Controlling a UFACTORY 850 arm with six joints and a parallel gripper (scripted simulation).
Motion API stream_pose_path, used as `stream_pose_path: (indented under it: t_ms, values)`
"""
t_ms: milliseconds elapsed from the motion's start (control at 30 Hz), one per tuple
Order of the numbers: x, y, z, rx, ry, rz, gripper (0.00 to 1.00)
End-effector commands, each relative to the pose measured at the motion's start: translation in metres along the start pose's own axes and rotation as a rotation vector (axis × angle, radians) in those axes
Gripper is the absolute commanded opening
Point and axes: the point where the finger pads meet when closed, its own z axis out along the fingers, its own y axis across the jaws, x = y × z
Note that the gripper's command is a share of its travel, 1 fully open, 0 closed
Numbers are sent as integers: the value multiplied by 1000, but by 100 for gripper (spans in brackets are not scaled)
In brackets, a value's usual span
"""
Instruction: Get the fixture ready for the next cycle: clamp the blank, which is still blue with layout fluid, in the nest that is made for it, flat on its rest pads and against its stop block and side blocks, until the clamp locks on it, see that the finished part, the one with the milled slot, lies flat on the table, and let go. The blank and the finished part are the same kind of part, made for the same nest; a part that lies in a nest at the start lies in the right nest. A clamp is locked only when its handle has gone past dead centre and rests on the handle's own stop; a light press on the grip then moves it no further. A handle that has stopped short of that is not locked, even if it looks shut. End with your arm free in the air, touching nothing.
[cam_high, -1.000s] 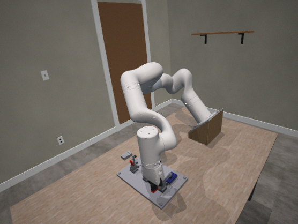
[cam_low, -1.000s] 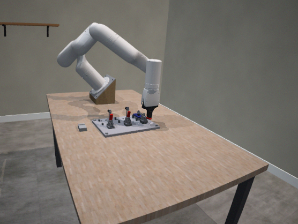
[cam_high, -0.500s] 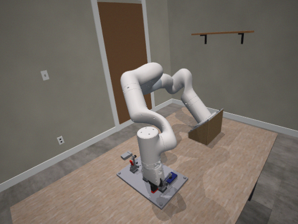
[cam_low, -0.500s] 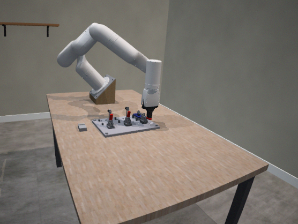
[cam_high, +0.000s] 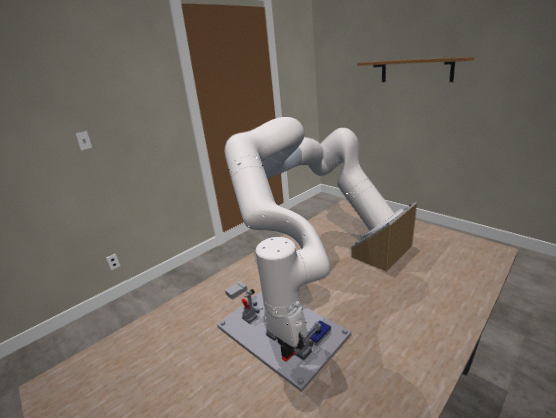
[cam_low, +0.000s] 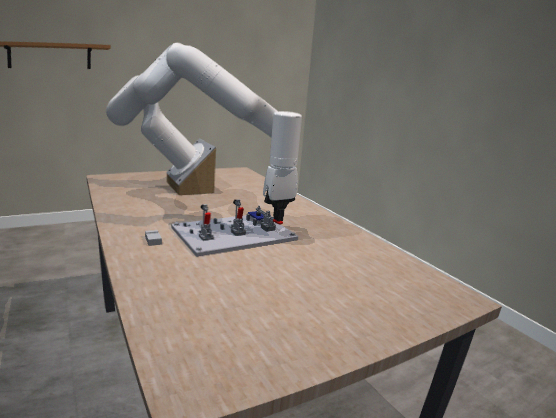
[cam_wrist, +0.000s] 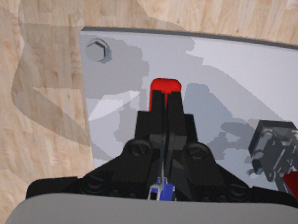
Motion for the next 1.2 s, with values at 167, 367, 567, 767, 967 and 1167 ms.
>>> stream_pose_path:
  t_ms: [167, 367, 567, 767, 967, 1167]
  values:
    - [1, 0, -1, 0, 1, 0, 0]
    - [1, 0, 1, 0, 1, 0, 0]
    - [1, 0, 1, 0, 1, 0, 0]
    - [1, 0, 1, 0, 1, 0, 0]
    - [1, 0, 3, 0, 1, 0, 0]
    - [1, 0, 3, 0, 1, 0, 0]
